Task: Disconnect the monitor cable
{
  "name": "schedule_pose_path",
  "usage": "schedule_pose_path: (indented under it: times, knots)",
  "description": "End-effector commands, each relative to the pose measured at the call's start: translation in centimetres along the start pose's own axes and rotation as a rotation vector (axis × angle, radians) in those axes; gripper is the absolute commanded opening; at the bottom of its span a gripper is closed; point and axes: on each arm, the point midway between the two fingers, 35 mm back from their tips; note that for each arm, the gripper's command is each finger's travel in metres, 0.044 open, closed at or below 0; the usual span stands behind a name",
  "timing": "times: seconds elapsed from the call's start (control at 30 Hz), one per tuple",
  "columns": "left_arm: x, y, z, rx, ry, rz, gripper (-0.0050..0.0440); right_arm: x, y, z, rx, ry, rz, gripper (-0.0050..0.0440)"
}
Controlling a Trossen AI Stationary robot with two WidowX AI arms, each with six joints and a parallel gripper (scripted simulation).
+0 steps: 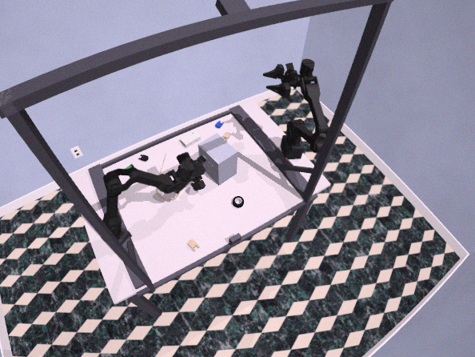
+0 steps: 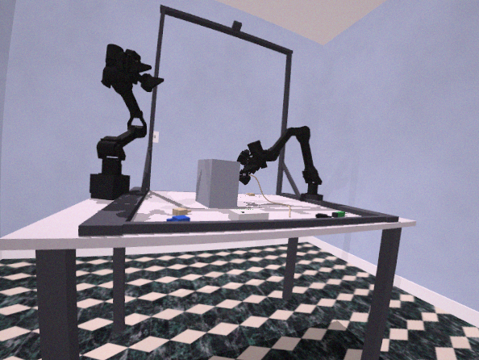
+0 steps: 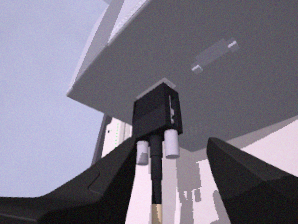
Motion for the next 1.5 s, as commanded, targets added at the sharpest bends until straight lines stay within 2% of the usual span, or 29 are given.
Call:
schedule_pose_path:
  times: [0.0, 0.17, 0.23, 0.3, 0.6, 0.73, 0.8, 0.9, 1.07, 1.23, 1.3, 1.37, 1.47]
  knots:
    - [0.9, 0.3, 0.7, -0.016, 0.020, 0.016, 0.0288, 0.1, 0.0, 0.3, -0.001, 0.004, 0.003, 0.0440]
    - [0.9, 0.3, 0.7, -0.016, 0.020, 0.016, 0.0408, 0.1, 0.0, 0.3, -0.001, 0.004, 0.003, 0.0440]
    - [0.9, 0.3, 0.7, -0.016, 0.020, 0.016, 0.0408, 0.1, 0.0, 0.3, -0.001, 0.004, 0.003, 0.0440]
    - [0.9, 0.3, 0.7, -0.016, 0.020, 0.016, 0.0440, 0.1, 0.0, 0.3, -0.001, 0.004, 0.003, 0.0440]
    - [0.8, 0.2, 0.8, -0.020, 0.000, 0.029, 0.0440, 0.1, 0.0, 0.3, -0.001, 0.004, 0.003, 0.0440]
    - [0.5, -0.2, 1.0, -0.035, -0.134, 0.121, 0.0440, 0.1, 0.0, 0.3, -0.001, 0.004, 0.003, 0.0440]
    - [0.5, -0.2, 1.0, -0.035, -0.134, 0.121, 0.0440, 0.1, 0.0, 0.3, -0.001, 0.004, 0.003, 0.0440]
    - [-0.2, -0.4, 0.7, -0.017, -0.305, 0.217, 0.0440, 0.1, 0.0, 0.3, -0.001, 0.004, 0.003, 0.0440]
    - [-0.3, -0.1, 0.7, 0.000, -0.421, 0.327, 0.0440, 0.1, 0.0, 0.3, -0.001, 0.004, 0.003, 0.0440]
    - [-0.4, 0.1, 0.5, 0.014, -0.463, 0.357, 0.0440, 0.1, 0.0, 0.3, -0.001, 0.004, 0.003, 0.0440]
    - [-0.4, 0.1, 0.5, 0.014, -0.463, 0.357, 0.0392, 0.1, 0.0, 0.3, -0.001, 0.004, 0.003, 0.0440]
    - [-0.4, 0.1, 0.5, 0.014, -0.463, 0.357, 0.0392, 0.1, 0.0, 0.3, -0.001, 0.004, 0.003, 0.0440]
    - [-0.4, 0.1, 0.5, 0.014, -0.463, 0.357, 0.0320, 0.1, 0.0, 0.3, -0.001, 0.004, 0.003, 0.0440]
Point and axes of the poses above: on each arm, the point midway between the two fingers, 35 mm back from their tips, its own y axis back along the fingers, its own x axis across the jaws, z = x × y, and after that the axes turned 4 degrees about -y, right-handed
